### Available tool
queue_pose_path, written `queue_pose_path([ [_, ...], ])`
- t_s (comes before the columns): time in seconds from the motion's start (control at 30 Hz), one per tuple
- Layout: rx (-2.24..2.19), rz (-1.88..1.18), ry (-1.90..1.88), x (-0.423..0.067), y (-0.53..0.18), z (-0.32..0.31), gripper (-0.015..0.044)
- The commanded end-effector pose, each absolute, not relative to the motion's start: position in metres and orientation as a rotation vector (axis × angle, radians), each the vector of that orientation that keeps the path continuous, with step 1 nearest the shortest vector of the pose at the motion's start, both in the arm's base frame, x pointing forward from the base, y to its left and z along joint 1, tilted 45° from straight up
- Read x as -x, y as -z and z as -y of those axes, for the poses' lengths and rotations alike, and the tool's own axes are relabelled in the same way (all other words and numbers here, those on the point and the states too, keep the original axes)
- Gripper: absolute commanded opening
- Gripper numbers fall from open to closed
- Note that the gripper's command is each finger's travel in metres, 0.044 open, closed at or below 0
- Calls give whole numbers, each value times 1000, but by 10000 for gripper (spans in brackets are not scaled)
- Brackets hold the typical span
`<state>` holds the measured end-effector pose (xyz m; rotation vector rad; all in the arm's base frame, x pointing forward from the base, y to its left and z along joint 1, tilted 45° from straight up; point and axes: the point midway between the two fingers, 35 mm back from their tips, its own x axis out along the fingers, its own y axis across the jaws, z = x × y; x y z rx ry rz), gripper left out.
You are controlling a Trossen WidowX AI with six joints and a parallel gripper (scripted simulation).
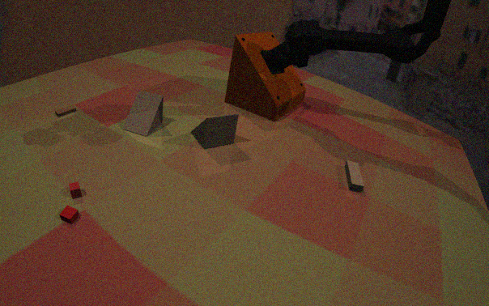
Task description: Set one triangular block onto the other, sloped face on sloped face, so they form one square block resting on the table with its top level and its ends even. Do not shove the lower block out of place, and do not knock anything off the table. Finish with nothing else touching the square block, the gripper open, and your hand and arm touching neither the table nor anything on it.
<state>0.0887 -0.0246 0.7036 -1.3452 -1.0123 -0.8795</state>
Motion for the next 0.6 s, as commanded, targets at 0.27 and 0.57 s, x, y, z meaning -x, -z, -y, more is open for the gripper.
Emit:
queue_pose_path([
  [0.27,838,637,478,-240,-612,146,440],
  [0.57,342,356,283,-322,-503,213,440],
])
